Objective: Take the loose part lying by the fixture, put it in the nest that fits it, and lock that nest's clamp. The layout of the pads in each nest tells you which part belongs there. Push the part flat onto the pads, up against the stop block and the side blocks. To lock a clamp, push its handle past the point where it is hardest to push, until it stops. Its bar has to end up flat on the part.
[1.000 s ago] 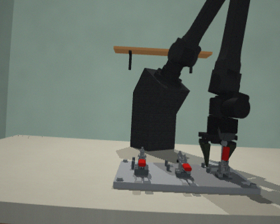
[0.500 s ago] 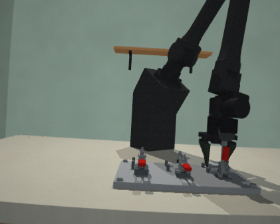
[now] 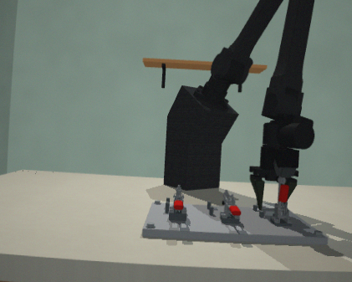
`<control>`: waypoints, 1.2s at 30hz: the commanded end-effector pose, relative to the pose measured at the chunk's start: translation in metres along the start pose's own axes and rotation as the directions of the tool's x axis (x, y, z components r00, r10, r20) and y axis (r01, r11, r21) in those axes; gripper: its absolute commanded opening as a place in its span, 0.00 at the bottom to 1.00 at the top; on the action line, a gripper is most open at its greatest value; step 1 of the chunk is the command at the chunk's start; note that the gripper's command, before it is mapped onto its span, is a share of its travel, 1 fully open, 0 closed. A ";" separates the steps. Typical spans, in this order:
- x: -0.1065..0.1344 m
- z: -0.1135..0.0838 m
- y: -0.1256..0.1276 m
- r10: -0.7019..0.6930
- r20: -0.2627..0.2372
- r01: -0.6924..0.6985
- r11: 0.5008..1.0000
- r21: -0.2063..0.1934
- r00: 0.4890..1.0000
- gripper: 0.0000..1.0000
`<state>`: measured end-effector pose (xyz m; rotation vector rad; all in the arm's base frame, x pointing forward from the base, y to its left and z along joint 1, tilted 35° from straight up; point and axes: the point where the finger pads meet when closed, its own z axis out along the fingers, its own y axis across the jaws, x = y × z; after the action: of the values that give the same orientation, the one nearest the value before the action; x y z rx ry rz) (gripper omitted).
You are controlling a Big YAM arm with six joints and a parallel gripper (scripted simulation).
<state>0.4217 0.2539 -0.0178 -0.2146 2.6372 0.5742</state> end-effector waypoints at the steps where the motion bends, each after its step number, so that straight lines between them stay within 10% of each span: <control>1: -0.009 -0.001 -0.008 0.015 0.006 -0.015 1.000 0.006 1.000 0.00; 24: -0.010 -0.001 -0.008 0.012 0.011 -0.012 1.000 0.005 1.000 0.00; 25: -0.010 -0.001 -0.008 0.012 0.011 -0.012 1.000 0.005 1.000 0.92; 36: -0.008 -0.001 -0.009 0.012 0.009 -0.012 1.000 0.005 1.000 0.92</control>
<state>0.4231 0.2526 -0.0176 -0.2102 2.6363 0.5738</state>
